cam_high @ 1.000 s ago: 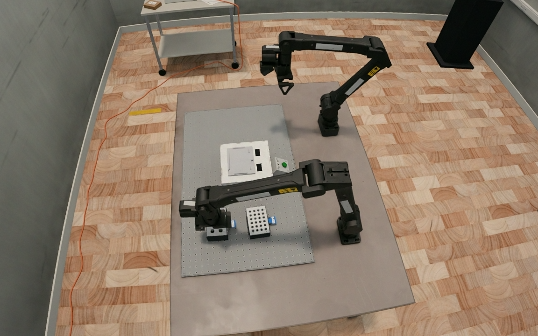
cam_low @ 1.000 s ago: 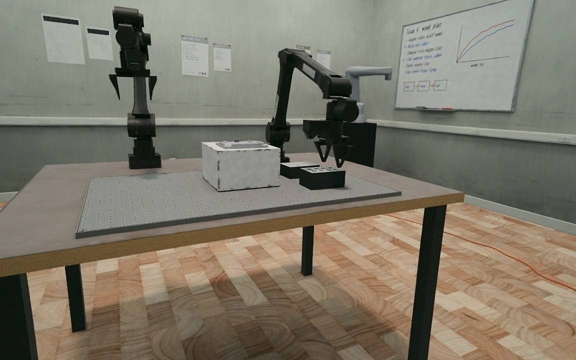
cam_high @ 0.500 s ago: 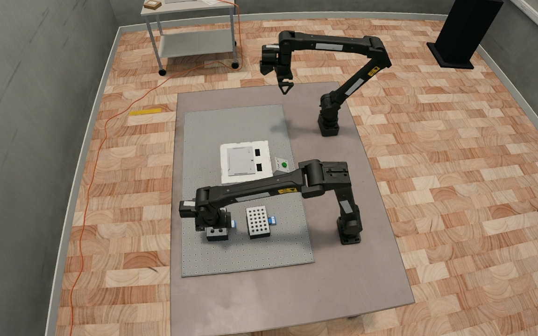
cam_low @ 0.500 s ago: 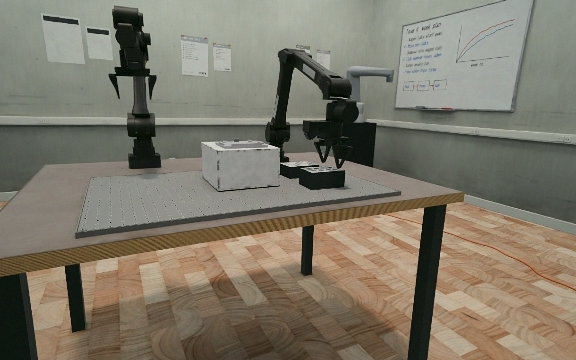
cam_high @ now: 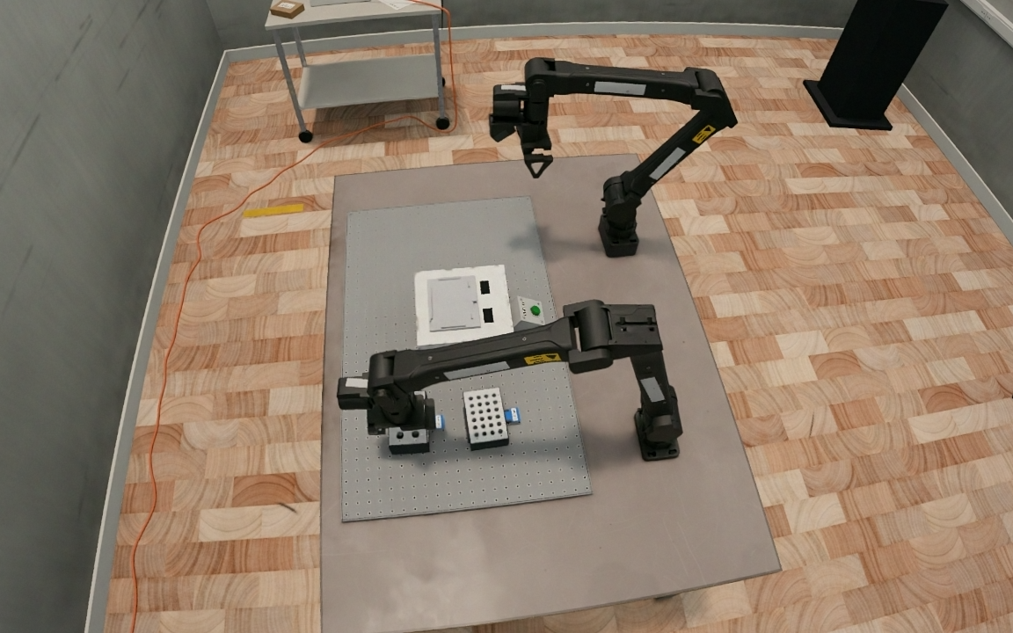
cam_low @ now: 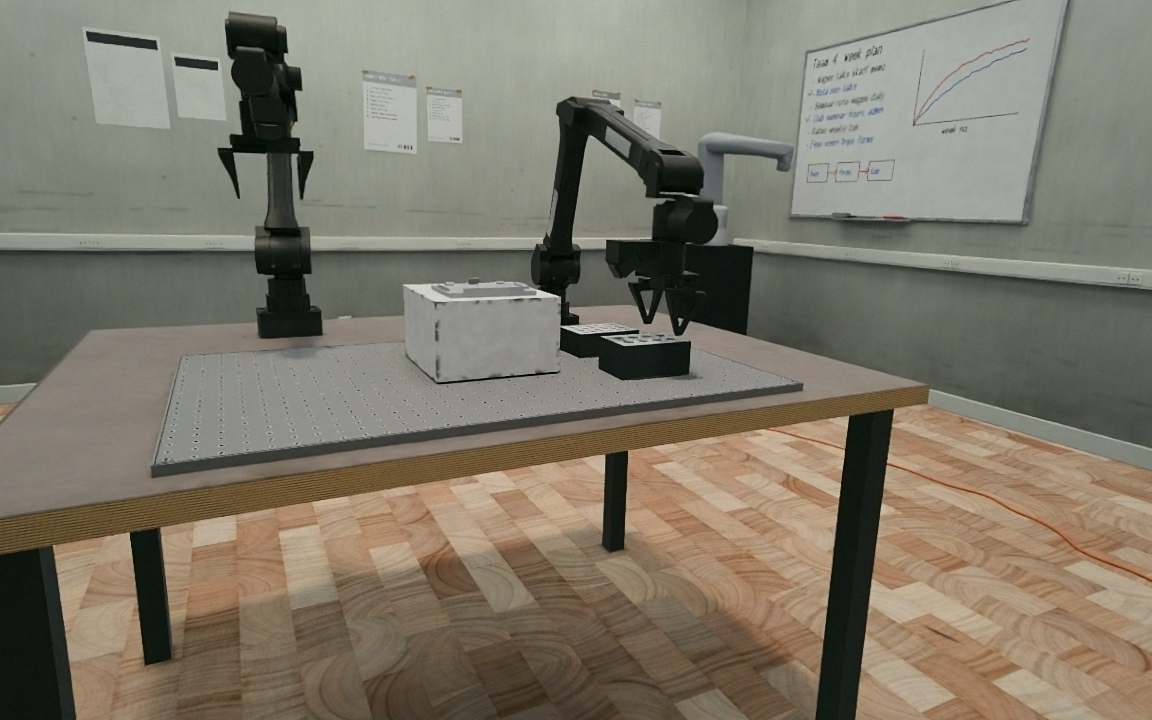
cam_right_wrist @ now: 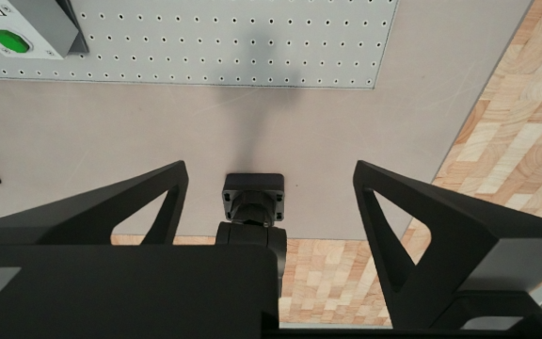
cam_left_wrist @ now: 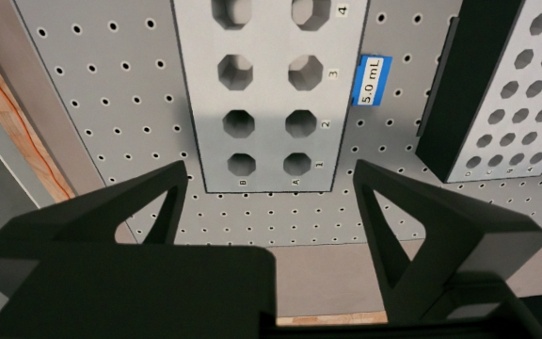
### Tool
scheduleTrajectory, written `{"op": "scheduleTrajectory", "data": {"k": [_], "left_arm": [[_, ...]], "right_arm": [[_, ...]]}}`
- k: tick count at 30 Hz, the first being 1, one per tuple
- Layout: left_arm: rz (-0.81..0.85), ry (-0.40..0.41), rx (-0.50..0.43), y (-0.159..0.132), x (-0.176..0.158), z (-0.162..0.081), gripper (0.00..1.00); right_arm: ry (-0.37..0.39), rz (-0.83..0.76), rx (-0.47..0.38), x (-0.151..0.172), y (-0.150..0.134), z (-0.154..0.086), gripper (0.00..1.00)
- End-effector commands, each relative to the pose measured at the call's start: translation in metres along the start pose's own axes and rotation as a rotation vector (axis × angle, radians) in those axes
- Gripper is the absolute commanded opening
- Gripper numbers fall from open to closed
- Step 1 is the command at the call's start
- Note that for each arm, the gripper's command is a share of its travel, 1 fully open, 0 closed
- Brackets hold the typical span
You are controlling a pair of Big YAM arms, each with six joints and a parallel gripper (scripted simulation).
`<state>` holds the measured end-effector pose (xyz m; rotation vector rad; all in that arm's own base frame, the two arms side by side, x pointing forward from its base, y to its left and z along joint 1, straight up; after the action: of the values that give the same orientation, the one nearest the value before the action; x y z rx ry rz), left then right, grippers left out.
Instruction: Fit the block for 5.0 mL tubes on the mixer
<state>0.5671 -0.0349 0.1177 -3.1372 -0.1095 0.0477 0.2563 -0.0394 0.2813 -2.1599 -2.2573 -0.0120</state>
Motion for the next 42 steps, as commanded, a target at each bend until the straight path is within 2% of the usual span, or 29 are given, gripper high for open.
{"op": "scheduleTrajectory", "data": {"k": [1, 15, 21, 27, 36, 42], "left_arm": [[0.013, 0.026, 0.000, 0.008, 0.014, -0.010, 1.00], [0.011, 0.019, 0.001, 0.008, 0.014, -0.006, 1.00], [0.011, 0.018, 0.001, 0.008, 0.011, 0.006, 1.00], [0.010, -0.024, 0.007, 0.006, -0.001, 0.017, 1.00], [0.009, -0.019, 0.006, 0.006, -0.003, 0.018, 1.00], [0.009, 0.001, 0.003, 0.007, 0.004, 0.019, 1.00]], "right_arm": [[0.001, 0.003, 0.018, -0.003, -0.002, 0.002, 1.00], [-0.005, 0.003, -0.013, -0.004, 0.004, -0.010, 1.00], [-0.008, 0.003, -0.028, -0.004, 0.007, -0.016, 1.00], [-0.009, 0.003, -0.033, -0.004, 0.008, -0.018, 1.00], [-0.010, 0.003, -0.038, -0.005, 0.008, -0.020, 1.00], [-0.005, 0.004, -0.014, -0.004, 0.004, -0.011, 1.00]]}}
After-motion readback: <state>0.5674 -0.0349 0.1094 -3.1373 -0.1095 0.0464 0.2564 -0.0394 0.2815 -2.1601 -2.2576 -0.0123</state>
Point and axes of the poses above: on each arm, the point where the finger pads meet when closed, its own z axis out along the fingers, its own x axis across the jaws, y = z × x, the point moved 3 cm from there along -z, back along the fingers, and after that the axes turned 3 degrees about -z, right-handed, at the moved point
